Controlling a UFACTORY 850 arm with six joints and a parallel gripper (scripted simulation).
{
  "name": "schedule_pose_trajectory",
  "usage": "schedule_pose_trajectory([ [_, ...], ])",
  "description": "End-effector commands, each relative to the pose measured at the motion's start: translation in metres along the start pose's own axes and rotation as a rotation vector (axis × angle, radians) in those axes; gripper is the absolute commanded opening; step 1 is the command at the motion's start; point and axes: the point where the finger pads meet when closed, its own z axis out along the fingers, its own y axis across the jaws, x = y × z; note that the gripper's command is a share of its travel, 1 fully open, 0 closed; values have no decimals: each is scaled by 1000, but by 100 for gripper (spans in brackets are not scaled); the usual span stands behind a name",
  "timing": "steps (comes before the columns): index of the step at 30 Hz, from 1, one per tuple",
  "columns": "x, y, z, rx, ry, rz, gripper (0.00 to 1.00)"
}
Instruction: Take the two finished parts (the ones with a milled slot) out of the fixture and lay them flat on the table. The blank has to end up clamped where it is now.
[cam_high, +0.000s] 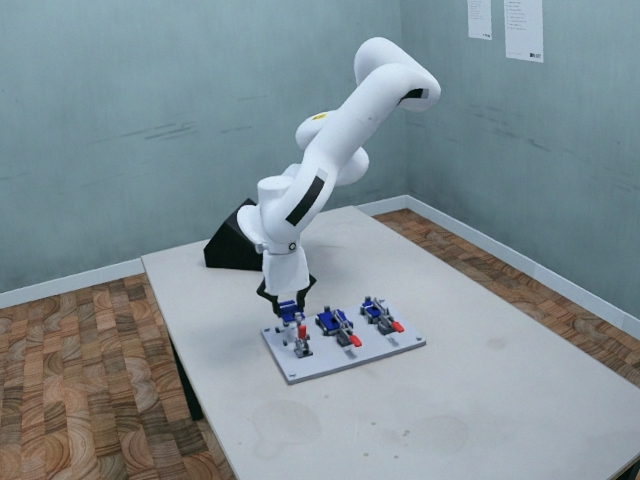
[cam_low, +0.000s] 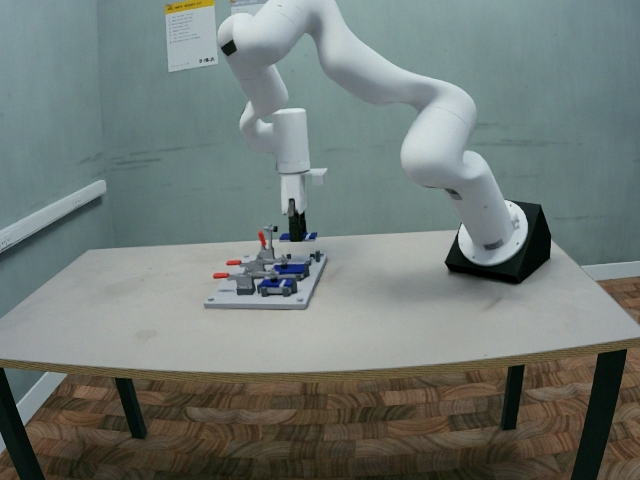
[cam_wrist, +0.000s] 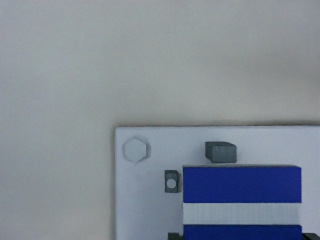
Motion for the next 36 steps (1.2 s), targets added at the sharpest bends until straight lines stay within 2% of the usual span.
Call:
schedule_pose_trajectory([
  [1,1,0,-6,0,-1,0,0],
  [9,3,0,-15,0,-1,0,0],
  [36,3,0,-15,0,-1,-1,0],
])
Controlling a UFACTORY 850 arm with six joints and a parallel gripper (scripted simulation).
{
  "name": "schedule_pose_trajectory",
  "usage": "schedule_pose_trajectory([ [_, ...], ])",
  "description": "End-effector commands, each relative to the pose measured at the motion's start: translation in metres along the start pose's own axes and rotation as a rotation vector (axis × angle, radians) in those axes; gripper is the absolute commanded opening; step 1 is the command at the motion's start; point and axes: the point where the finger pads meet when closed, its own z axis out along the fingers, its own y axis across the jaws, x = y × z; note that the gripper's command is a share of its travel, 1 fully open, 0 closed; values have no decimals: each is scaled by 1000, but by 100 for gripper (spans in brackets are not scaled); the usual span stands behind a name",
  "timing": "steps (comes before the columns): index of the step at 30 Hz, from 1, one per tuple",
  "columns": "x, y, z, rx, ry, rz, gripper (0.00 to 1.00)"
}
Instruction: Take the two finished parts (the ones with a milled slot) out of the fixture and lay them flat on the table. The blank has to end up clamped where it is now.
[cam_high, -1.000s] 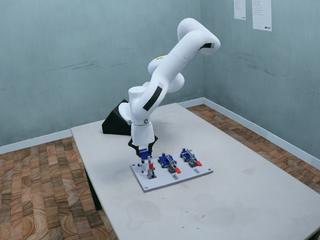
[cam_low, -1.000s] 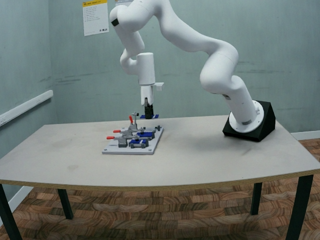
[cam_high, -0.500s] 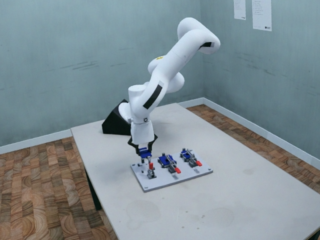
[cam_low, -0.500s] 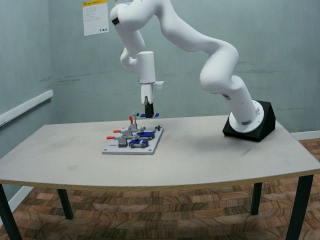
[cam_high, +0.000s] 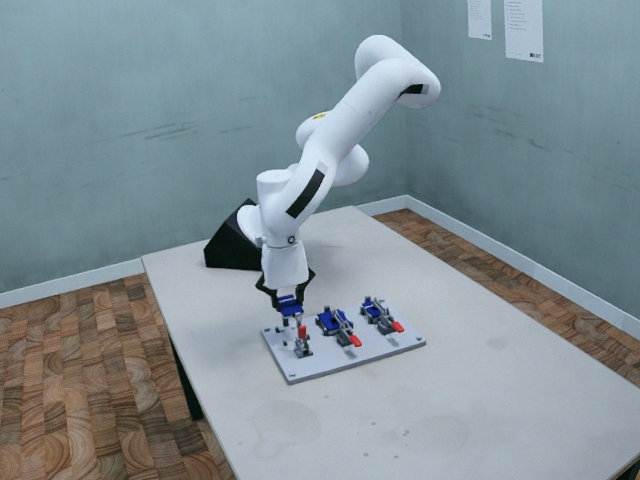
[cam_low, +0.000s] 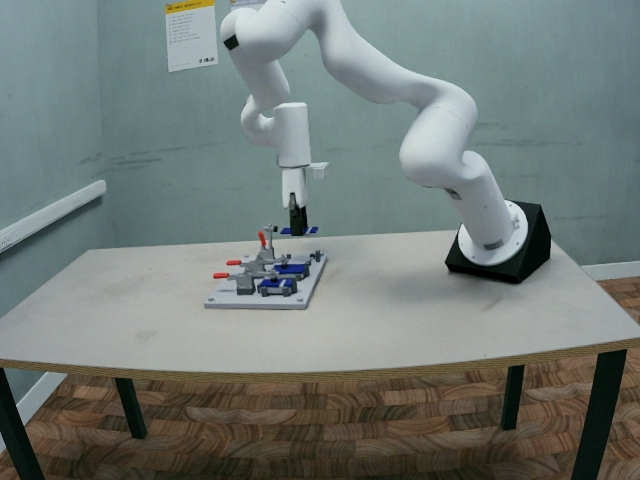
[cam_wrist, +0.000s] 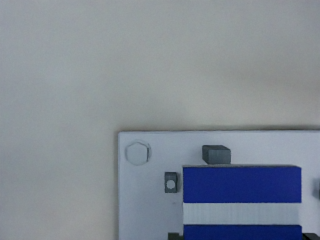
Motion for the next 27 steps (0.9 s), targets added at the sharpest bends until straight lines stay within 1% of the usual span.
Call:
schedule_pose_trajectory([
  [1,-1,0,-1,1,-1,-1,0],
  [15,-1,-3,-1,1,-1,-1,0],
  [27,-1,-16,-1,1,-1,-1,0],
])
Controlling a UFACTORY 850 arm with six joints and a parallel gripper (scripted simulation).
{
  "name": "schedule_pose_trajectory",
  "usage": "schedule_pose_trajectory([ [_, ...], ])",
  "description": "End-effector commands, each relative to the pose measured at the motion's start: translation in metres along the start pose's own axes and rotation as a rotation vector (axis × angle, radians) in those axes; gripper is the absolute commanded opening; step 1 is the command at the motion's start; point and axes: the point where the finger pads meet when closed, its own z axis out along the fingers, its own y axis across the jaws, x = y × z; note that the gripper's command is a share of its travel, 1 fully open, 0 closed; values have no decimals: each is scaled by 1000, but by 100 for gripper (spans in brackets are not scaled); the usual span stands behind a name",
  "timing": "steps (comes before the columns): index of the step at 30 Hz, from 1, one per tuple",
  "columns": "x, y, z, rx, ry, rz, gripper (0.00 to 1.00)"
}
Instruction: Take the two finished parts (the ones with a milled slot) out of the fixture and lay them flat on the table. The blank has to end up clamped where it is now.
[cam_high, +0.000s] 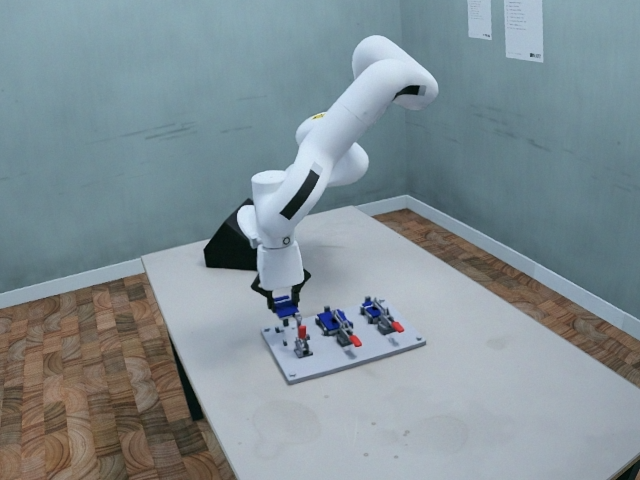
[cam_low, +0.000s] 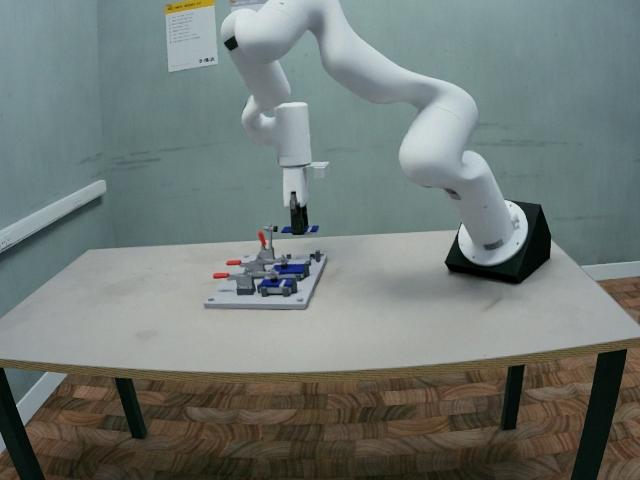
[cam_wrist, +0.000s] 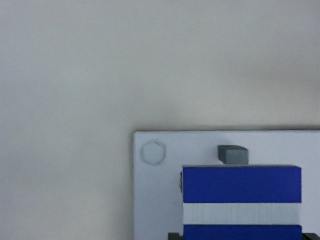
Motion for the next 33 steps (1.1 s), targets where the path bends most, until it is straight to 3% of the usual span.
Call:
schedule_pose_trajectory([
  [1,-1,-7,-1,1,-1,-1,0],
  [33,-1,-71,-1,1,-1,-1,0],
])
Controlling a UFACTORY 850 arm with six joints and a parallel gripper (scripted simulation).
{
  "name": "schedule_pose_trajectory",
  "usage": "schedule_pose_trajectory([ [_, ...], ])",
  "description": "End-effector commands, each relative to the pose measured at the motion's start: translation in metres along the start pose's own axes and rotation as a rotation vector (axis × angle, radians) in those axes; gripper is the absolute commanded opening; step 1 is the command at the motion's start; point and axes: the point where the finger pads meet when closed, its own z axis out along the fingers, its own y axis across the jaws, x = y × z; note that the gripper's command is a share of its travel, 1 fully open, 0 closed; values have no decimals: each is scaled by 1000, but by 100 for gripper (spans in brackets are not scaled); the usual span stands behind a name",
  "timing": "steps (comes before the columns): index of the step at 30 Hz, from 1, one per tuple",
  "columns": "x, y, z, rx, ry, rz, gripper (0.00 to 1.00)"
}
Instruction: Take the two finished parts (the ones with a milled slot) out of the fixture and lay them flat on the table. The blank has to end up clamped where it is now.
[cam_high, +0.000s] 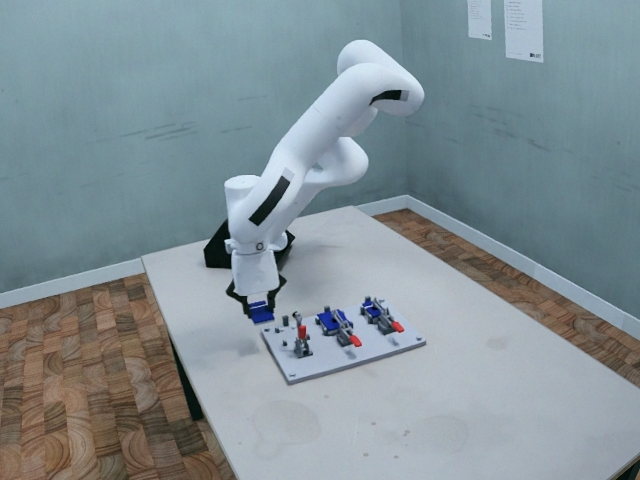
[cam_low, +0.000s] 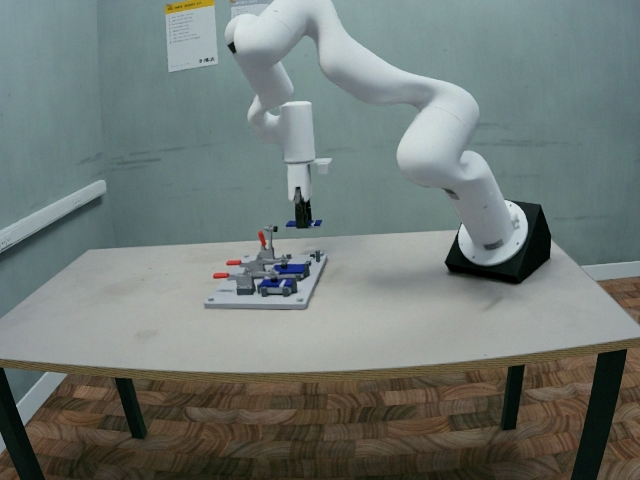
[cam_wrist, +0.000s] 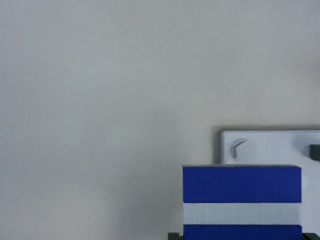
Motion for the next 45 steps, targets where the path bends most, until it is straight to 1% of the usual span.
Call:
schedule_pose_trajectory([
  [1,-1,-11,-1,1,-1,-1,0],
  [21,-1,-41,-1,1,-1,-1,0],
  [45,-1,-47,-1,1,-1,-1,0],
])
